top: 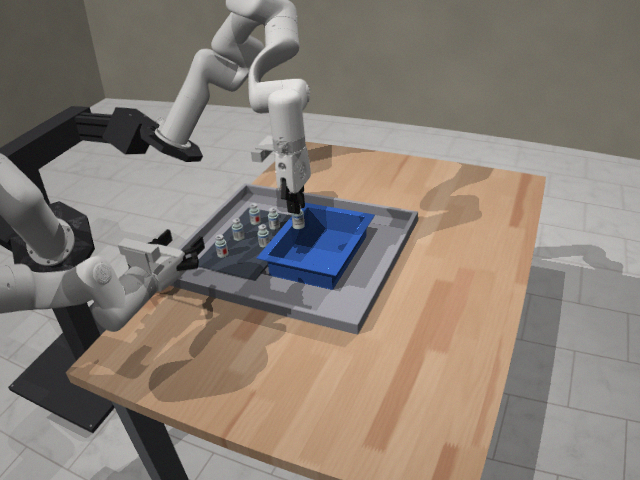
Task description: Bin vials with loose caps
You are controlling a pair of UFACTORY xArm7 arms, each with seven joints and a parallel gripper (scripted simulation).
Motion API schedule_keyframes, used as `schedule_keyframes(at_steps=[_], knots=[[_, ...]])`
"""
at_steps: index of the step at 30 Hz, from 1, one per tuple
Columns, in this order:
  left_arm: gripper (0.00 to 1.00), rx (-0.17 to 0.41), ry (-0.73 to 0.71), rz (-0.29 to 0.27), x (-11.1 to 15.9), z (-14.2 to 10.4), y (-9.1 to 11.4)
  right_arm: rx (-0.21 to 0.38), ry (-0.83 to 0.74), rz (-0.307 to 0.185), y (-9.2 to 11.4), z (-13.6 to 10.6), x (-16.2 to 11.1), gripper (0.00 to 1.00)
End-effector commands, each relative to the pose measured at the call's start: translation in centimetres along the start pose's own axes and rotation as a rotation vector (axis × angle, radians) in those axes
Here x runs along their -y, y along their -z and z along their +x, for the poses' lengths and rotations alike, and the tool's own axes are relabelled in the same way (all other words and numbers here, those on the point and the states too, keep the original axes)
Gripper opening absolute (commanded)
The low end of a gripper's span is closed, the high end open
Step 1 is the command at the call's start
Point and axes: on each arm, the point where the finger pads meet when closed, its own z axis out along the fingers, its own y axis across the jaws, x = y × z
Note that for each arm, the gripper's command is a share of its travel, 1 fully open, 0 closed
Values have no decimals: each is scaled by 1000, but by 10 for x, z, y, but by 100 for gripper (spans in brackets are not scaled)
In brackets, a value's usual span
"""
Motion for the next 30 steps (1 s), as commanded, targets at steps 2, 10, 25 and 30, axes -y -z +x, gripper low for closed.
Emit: schedule_keyframes(at_steps=[2, 10, 25, 30], knots=[[23, 4, 0, 6, 2, -1, -12, -1, 2, 2, 0, 1, 0, 100], [23, 4, 0, 5, 2, -1, -18, -1, 2, 2, 0, 1, 0, 100], [23, 3, 0, 5, 2, -1, -43, -1, 2, 2, 0, 1, 0, 100], [23, 3, 0, 5, 2, -1, -56, -1, 2, 2, 0, 1, 0, 100]])
